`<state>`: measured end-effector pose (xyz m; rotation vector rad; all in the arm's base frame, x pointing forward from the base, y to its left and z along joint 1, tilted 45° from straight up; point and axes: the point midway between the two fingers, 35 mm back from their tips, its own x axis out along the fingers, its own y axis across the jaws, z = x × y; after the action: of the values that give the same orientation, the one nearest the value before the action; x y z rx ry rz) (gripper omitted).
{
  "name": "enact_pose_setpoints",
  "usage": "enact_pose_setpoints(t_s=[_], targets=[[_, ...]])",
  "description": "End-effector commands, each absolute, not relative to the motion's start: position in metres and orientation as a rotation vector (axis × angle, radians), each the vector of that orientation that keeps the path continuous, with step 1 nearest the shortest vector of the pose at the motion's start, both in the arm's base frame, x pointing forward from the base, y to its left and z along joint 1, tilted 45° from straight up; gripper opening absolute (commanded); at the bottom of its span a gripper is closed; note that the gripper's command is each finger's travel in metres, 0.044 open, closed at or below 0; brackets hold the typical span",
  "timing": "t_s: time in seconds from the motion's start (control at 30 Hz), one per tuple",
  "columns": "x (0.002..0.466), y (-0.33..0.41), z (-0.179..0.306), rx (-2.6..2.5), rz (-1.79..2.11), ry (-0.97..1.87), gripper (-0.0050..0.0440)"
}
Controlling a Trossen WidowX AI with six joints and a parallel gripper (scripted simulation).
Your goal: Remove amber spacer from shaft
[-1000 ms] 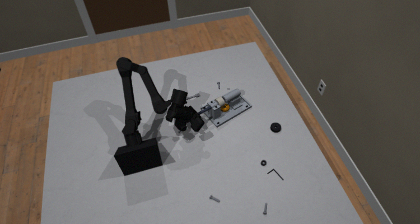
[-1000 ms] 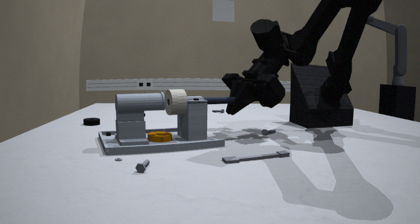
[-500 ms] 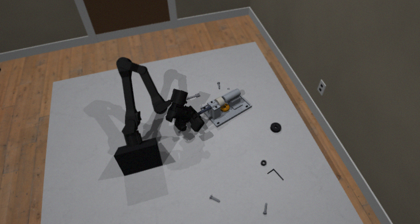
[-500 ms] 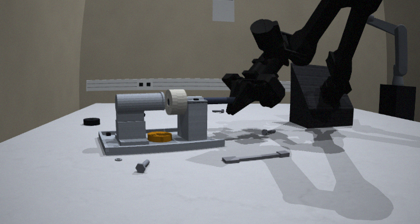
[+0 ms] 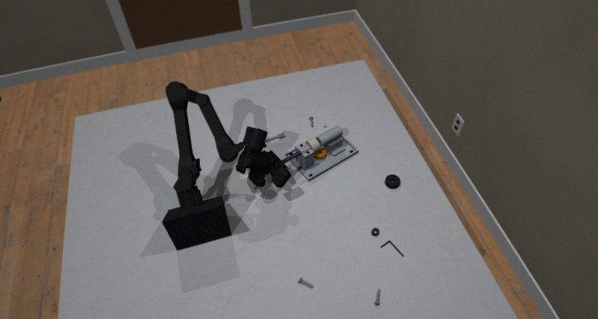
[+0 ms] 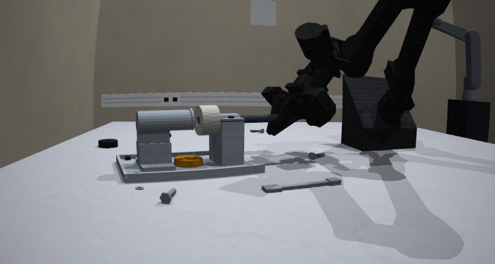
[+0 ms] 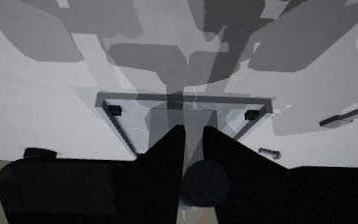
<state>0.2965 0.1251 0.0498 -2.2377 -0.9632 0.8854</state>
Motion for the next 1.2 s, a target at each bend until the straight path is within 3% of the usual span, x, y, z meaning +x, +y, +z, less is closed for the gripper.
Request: enact_pose_setpoints(t_s=[0.0, 1.17], targets=[[0.3027, 0.1219, 0.0590, -2.266, 0.842, -0.973, -0.0050], [0.3074, 0.1238, 0.0585, -2.262, 0.848, -0.966, -0.0050]])
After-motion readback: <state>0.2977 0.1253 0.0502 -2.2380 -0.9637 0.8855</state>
